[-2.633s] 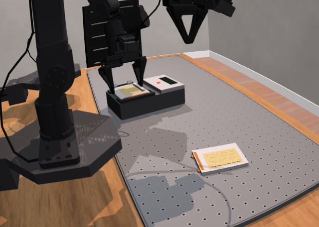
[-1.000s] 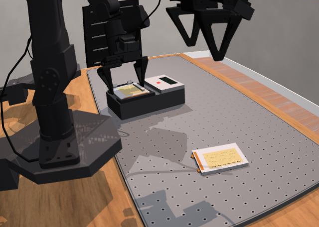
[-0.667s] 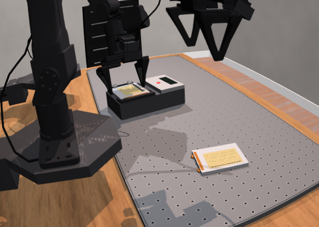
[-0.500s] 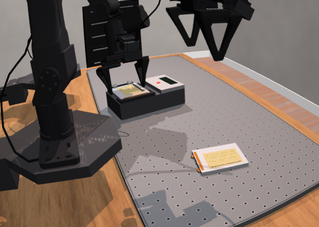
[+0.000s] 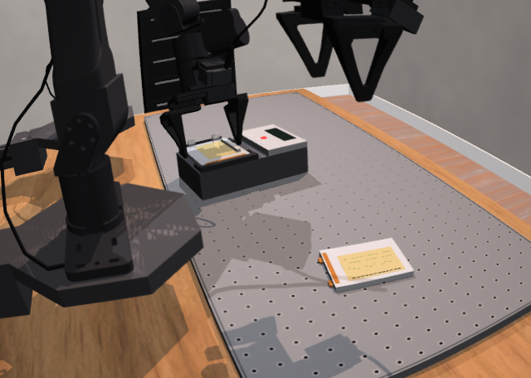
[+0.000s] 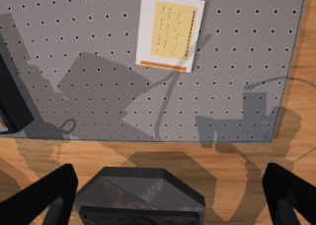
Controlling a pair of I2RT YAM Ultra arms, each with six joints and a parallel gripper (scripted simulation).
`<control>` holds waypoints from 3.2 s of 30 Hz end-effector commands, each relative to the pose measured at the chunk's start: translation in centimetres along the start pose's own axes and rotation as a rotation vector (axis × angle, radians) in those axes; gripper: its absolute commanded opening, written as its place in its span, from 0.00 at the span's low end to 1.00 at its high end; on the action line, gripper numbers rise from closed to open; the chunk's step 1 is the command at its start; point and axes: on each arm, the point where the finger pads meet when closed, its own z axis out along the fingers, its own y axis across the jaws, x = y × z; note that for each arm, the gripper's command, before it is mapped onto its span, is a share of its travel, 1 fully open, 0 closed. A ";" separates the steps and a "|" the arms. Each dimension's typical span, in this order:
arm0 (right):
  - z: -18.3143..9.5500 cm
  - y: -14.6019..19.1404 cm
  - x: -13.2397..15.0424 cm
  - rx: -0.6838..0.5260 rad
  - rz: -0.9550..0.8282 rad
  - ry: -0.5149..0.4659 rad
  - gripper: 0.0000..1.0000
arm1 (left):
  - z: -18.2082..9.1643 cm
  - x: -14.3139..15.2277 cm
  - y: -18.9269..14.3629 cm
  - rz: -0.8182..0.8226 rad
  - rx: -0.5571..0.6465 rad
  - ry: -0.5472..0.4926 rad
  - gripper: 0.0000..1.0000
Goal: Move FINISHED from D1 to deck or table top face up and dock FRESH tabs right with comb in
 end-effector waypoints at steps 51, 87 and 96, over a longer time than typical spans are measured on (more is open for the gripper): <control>-0.5 0.0 0.3 -0.001 0.004 -0.020 1.00 | -1.8 -0.8 0.7 0.006 -0.023 -0.028 0.98; -0.5 0.0 0.3 -0.001 0.004 -0.020 1.00 | -2.4 -1.1 0.8 0.009 -0.025 -0.040 0.98; -0.5 0.0 0.3 -0.001 0.004 -0.020 1.00 | -2.6 -1.3 0.9 0.009 -0.025 -0.040 0.98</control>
